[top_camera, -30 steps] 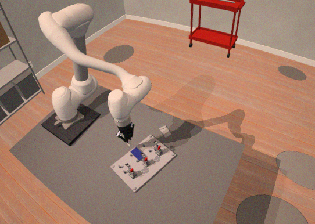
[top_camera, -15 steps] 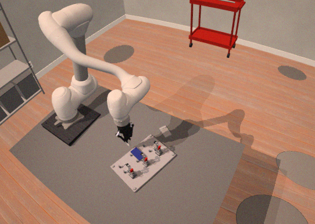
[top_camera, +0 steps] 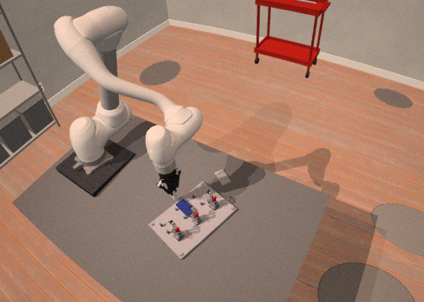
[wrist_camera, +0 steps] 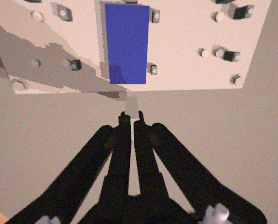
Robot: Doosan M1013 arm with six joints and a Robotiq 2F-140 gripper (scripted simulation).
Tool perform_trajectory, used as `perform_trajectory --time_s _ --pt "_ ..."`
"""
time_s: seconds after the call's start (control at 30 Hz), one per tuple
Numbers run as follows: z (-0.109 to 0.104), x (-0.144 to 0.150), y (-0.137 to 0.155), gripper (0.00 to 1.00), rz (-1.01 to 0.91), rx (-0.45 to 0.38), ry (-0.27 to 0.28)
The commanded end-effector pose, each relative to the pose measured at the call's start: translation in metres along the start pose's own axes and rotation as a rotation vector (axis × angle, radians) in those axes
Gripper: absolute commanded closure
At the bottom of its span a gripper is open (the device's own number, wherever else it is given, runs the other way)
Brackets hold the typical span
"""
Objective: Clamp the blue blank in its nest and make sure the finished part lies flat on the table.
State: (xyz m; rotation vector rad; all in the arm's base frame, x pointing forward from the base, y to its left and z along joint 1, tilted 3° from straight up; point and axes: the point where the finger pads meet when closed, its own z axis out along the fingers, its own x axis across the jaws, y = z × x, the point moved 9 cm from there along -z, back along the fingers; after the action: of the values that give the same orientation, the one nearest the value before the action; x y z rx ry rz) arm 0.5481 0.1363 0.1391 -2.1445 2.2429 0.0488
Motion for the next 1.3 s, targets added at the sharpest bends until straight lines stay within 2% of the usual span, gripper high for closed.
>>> perform_trajectory --time_s 0.0,1.27 --pt "0.0042 -0.0021 0.0030 1.00 0.003 -0.005 -0.003" --pt "0.0132 -0.0046 0.0055 1.00 0.003 -0.005 -0.003"
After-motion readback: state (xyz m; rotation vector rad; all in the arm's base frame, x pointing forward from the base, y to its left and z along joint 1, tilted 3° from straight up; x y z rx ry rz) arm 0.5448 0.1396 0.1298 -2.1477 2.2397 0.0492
